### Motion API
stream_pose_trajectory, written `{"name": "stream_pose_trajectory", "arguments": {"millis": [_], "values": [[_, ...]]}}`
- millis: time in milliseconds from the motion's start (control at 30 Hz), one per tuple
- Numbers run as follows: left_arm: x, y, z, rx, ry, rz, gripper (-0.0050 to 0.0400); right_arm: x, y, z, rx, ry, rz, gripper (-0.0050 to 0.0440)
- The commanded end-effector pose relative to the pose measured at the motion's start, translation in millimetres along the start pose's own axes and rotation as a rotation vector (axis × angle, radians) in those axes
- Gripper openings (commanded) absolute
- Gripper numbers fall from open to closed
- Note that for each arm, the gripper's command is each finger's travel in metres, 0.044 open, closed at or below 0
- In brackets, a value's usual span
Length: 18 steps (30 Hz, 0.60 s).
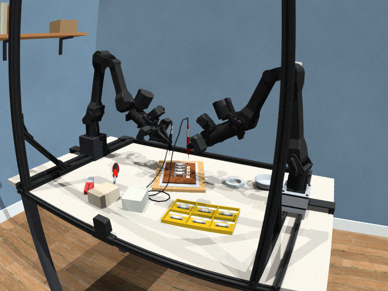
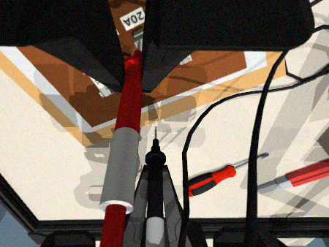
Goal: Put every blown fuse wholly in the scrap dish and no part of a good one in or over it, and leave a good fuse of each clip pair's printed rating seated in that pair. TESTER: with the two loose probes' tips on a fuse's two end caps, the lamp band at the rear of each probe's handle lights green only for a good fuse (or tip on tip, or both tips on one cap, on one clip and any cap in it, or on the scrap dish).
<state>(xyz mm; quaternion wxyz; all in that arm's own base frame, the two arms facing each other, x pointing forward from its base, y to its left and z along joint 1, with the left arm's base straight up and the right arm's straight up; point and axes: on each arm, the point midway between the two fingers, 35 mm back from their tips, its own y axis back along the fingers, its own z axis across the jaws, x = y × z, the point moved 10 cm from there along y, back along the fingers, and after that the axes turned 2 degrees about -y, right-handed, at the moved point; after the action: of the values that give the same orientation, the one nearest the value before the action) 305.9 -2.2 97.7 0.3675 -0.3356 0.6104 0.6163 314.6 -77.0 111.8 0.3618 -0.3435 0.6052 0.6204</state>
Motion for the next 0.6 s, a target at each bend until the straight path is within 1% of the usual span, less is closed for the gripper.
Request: {"name": "stream_pose_trajectory", "arguments": {"millis": [0,400,533,567], "values": [[-10.4,-0.6,0.9,-0.001,-0.002,-0.036,-0.005,-7.7,-6.2,-0.8,0.006,0.003,-0.023,-0.005],[-6.6,-22.1,0.5,-0.001,-0.002,-0.026,-0.005,-6.4,-25.6,-0.7,0.006,0.003,-0.023,-0.005],[-6.4,-25.4,0.5,-0.001,-0.002,-0.026,-0.005,-6.4,-25.5,-1.2,0.007,0.003,-0.023,-0.005],[-6.3,-27.1,0.4,-0.001,-0.002,-0.026,-0.005,-6.0,-22.5,-0.9,0.005,0.005,-0.023,-0.005]]}}
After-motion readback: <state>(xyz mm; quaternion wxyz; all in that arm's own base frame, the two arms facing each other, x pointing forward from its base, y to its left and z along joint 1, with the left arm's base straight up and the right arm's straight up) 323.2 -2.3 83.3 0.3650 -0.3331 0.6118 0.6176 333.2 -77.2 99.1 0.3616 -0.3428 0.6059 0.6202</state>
